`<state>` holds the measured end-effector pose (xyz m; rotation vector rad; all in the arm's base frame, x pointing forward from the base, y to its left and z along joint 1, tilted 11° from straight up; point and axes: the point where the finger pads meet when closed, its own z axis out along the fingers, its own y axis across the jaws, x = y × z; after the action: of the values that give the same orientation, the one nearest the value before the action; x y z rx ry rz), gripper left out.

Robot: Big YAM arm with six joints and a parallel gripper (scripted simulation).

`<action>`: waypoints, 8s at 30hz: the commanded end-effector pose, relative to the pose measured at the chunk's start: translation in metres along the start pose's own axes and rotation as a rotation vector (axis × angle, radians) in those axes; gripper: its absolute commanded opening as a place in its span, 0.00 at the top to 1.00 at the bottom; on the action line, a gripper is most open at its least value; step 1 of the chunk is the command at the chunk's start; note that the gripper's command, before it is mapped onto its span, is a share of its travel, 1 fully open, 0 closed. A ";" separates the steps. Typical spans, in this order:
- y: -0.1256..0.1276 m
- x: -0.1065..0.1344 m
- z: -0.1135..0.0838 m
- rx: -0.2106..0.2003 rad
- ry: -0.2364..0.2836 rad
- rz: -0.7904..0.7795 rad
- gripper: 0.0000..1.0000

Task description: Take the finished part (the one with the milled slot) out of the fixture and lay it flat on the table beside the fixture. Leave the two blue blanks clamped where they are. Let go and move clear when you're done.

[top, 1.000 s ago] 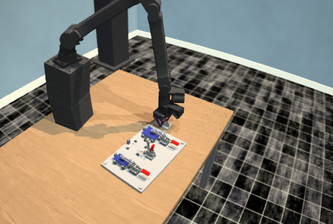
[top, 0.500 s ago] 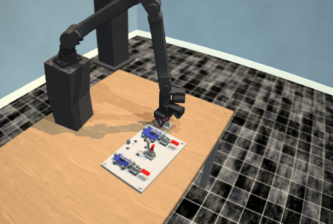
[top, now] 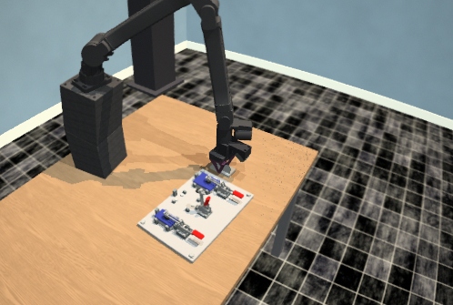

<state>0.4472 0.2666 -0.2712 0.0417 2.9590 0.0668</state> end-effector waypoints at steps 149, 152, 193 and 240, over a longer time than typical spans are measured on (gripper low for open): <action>0.002 -0.004 -0.036 -0.006 -0.007 0.009 0.26; 0.005 -0.003 -0.048 -0.007 -0.007 0.003 0.26; -0.002 0.011 -0.093 0.009 0.014 -0.003 0.26; -0.002 0.016 -0.090 0.014 0.021 -0.007 0.26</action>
<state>0.4291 0.2622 -0.1725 0.0421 2.9592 0.0667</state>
